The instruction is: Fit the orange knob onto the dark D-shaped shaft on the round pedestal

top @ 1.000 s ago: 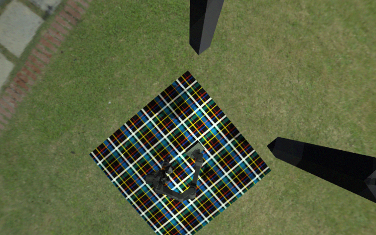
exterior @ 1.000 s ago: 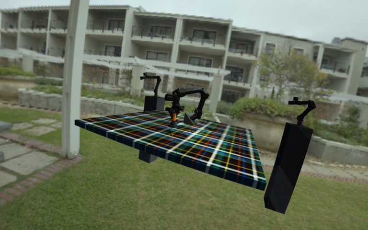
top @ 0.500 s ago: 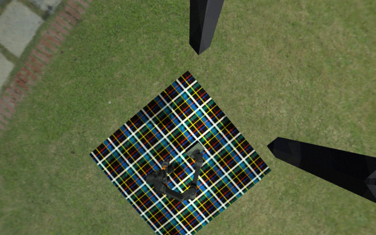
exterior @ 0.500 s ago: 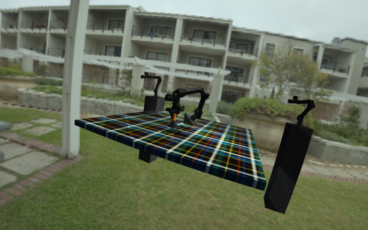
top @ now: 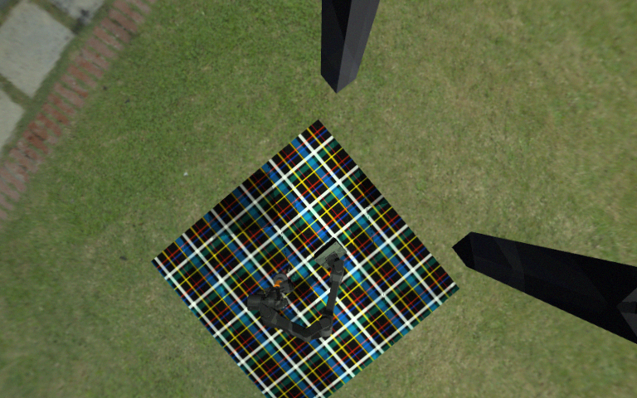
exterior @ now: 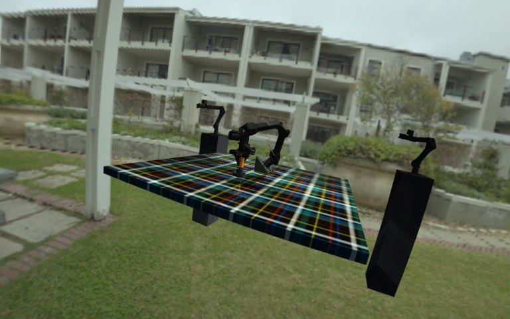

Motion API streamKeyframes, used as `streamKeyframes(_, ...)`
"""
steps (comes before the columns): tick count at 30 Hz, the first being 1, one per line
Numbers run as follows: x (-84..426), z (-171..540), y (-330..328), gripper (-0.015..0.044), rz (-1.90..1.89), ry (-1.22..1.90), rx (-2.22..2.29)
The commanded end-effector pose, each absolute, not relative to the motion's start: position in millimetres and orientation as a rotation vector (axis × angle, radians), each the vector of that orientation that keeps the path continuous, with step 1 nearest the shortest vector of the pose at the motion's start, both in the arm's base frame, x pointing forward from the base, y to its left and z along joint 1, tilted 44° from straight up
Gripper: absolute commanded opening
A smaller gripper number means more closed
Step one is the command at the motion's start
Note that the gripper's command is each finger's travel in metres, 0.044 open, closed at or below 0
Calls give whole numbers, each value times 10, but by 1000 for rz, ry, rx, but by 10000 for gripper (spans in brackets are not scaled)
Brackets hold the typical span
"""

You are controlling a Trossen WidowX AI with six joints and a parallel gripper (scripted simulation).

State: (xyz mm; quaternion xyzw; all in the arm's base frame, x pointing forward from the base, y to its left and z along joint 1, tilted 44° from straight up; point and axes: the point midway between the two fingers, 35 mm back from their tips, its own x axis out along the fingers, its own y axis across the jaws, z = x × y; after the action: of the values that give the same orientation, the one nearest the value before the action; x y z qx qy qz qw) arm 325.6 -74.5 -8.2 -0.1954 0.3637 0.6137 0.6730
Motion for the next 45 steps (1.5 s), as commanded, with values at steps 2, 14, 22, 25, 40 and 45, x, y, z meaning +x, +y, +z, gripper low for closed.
streamKeyframes(2, 3276, -52, -757, 0, 1382, 812, -443)
streamKeyframes(14, 3287, -47, -767, 0, 1473, 670, -605)
streamKeyframes(22, 3270, -65, -752, 0, 1473, 670, -605)
streamKeyframes(25, 3261, -69, -745, 0, 1473, 670, -605)
streamKeyframes(40, 3263, -78, -736, 0, 1473, 670, -605)
streamKeyframes(45, 3267, -76, -740, 0, 1473, 670, -605)
